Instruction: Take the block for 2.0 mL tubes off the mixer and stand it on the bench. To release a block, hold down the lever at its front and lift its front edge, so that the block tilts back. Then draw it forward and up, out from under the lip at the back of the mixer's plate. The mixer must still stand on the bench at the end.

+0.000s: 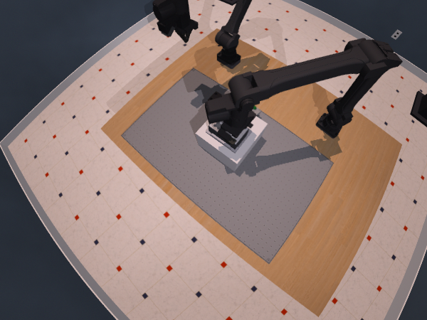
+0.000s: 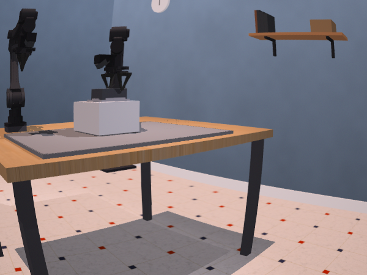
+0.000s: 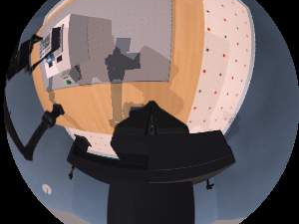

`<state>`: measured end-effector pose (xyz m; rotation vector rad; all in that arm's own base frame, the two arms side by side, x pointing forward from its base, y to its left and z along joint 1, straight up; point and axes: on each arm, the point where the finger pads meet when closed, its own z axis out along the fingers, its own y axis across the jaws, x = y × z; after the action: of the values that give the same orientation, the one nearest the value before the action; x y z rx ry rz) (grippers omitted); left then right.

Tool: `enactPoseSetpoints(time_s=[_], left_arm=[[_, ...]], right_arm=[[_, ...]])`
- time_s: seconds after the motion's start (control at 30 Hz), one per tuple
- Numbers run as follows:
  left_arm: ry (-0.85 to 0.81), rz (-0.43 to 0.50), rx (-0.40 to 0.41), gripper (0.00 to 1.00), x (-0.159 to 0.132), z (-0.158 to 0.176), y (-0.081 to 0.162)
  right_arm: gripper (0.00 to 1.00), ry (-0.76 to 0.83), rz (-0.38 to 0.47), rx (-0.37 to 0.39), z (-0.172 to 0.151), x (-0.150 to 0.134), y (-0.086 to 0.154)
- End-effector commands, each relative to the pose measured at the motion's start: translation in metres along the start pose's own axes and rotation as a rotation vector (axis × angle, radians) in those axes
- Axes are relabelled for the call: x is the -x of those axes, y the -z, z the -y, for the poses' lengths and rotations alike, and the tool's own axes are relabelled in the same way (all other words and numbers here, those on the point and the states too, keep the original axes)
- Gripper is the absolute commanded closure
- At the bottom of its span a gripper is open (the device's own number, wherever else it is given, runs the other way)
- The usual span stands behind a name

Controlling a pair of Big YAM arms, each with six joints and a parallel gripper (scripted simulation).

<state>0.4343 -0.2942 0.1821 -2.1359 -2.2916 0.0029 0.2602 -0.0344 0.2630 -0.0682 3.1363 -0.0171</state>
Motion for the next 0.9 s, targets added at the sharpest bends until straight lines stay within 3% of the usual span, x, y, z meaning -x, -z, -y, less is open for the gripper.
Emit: enactPoseSetpoints(time_s=[0.0,0.6,0.87], left_arm=[[-0.009,0.018,0.02,0.0,0.006,-0.002,0.003],[0.016,0.01,0.01,0.0,-0.003,-0.011,-0.012],[0.015,0.009,0.008,0.0,-0.008,-0.004,0.004]], right_arm=[[1.0,0.0,0.043,-0.009,0.003,0.007,0.019],[1.0,-0.001,0.049,-0.009,0.003,0.008,0.022],[1.0,-0.001,0.017,-0.004,0.002,0.001,0.01]])
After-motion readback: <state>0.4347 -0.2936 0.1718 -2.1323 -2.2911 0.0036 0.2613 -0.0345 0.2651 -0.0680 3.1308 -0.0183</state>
